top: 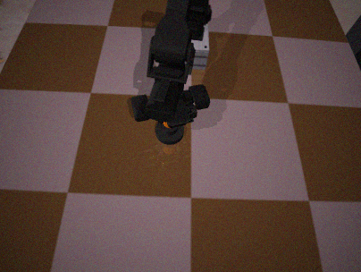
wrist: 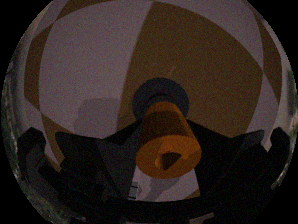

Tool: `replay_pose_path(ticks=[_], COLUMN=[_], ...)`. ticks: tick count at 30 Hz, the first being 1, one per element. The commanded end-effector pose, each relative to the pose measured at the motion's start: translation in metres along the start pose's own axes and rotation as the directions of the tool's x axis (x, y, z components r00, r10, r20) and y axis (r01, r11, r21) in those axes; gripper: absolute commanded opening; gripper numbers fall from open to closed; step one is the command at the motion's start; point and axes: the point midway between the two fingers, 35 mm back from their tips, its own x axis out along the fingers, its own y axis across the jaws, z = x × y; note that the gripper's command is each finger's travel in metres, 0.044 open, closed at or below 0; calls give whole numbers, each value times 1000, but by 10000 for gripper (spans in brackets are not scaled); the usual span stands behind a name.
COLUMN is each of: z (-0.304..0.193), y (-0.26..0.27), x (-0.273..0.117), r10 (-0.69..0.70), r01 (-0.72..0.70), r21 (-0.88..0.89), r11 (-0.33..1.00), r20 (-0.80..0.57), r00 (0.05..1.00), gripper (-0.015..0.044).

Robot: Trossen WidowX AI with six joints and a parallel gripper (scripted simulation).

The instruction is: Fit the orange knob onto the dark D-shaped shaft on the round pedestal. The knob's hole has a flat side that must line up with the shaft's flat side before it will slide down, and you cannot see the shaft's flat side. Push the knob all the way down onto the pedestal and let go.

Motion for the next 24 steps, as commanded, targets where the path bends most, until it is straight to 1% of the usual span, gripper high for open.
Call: replay_pose_path(ticks=[1,17,24], z=[0,0,1], y=[0,0,-1], x=[0,1,-4], r10=[-2,-2,-2], r01=[2,2,2], r21=[-5,-5,-14], r11=[1000,1000,1000], r20=[0,0,0], r00=[1000,1000,1000], gripper=[0,0,0])
